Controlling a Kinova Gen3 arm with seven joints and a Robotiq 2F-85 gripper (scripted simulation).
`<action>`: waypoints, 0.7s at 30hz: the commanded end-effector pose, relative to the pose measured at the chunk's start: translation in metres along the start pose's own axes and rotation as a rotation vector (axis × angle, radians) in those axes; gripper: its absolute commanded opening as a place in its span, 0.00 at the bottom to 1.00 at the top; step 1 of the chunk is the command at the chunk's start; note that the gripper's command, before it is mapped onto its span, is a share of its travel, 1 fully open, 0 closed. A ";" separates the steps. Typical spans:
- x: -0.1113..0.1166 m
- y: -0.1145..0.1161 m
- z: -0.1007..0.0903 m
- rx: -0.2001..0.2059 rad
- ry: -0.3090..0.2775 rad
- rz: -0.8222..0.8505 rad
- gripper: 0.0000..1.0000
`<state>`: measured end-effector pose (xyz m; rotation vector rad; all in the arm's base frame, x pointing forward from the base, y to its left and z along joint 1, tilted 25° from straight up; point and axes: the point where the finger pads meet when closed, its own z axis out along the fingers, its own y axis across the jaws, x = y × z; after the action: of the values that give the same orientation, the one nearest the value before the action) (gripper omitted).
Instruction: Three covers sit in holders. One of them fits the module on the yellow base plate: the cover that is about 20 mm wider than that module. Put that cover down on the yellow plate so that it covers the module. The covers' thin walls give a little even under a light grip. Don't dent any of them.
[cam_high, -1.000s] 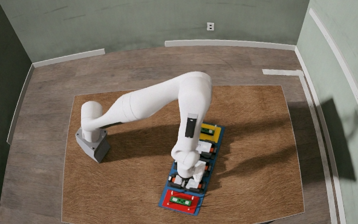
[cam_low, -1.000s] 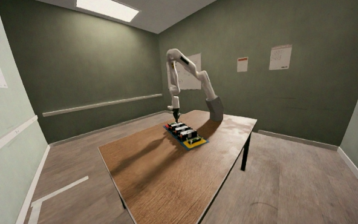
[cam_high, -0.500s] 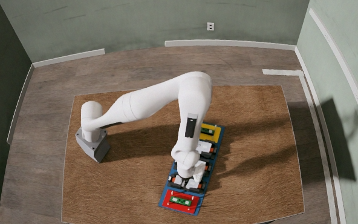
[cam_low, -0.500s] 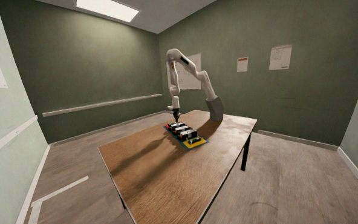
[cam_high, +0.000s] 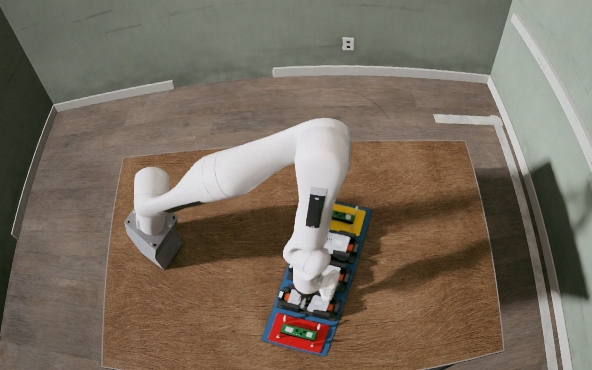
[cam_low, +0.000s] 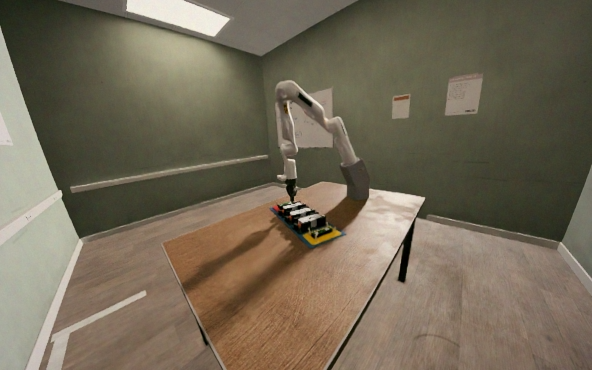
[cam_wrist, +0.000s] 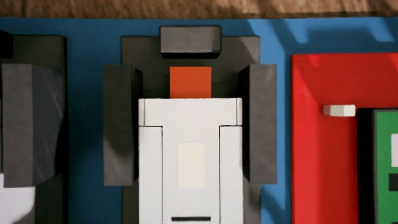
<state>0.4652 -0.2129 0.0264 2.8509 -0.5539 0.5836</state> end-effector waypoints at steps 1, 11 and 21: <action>0.001 0.000 0.000 0.000 0.001 0.000 0.00; 0.001 0.000 0.000 0.000 0.001 0.000 1.00; 0.001 0.000 0.000 0.000 0.001 0.000 1.00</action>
<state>0.4652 -0.2129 0.0264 2.8509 -0.5539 0.5836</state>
